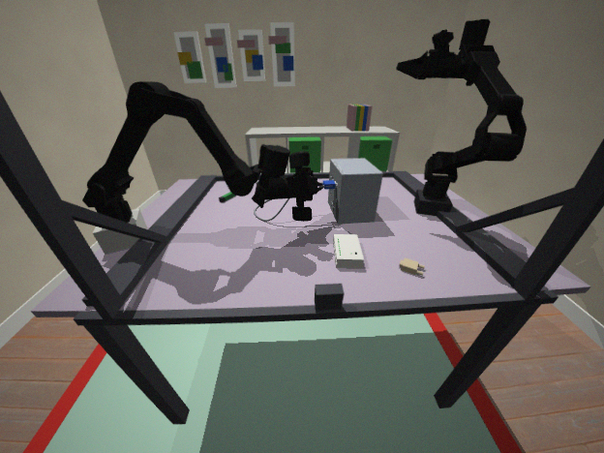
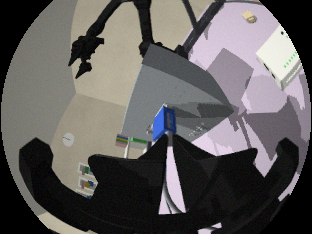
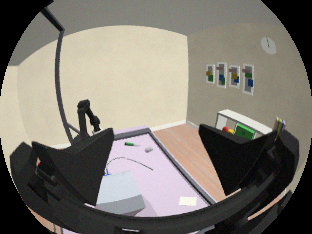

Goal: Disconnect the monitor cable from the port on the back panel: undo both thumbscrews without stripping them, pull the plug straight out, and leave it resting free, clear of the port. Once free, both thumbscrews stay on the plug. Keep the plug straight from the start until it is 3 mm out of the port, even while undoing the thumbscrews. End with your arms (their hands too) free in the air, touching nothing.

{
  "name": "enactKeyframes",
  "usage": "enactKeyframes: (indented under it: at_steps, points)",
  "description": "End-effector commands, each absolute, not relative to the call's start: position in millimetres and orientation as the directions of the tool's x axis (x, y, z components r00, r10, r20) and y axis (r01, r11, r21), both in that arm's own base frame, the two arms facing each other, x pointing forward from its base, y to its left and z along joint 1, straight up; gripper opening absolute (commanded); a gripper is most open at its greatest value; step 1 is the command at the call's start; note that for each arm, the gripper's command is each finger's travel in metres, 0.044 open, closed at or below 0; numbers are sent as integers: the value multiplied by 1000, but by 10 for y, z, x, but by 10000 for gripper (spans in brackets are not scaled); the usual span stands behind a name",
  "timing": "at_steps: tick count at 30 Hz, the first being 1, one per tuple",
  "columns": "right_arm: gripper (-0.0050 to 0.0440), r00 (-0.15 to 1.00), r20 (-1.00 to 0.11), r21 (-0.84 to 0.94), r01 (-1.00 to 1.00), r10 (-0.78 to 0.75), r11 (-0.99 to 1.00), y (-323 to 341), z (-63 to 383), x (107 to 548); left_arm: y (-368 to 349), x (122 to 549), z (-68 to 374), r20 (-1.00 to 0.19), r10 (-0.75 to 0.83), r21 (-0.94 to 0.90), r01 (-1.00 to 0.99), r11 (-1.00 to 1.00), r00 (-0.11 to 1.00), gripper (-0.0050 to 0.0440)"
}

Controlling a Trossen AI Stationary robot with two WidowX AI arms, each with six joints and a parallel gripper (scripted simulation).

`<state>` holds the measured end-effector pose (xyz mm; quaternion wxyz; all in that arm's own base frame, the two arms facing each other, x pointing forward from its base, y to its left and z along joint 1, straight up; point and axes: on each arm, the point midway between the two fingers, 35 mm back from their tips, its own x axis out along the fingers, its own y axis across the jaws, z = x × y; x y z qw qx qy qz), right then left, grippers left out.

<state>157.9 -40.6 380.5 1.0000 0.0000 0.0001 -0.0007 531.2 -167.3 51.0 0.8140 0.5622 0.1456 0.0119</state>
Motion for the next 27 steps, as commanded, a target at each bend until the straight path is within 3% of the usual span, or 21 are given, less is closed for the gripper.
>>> enactKeyframes:
  at_steps: [1,27]
  points:
    - [440,1000,1,-6,0,0,1000,-394,3834,1576,-1675,5335,655,-223,174,903,136,409,959,0]
    - [440,1000,1,-6,0,0,1000,-394,3834,1576,-1649,5347,702,-343,101,768,217,603,934,0]
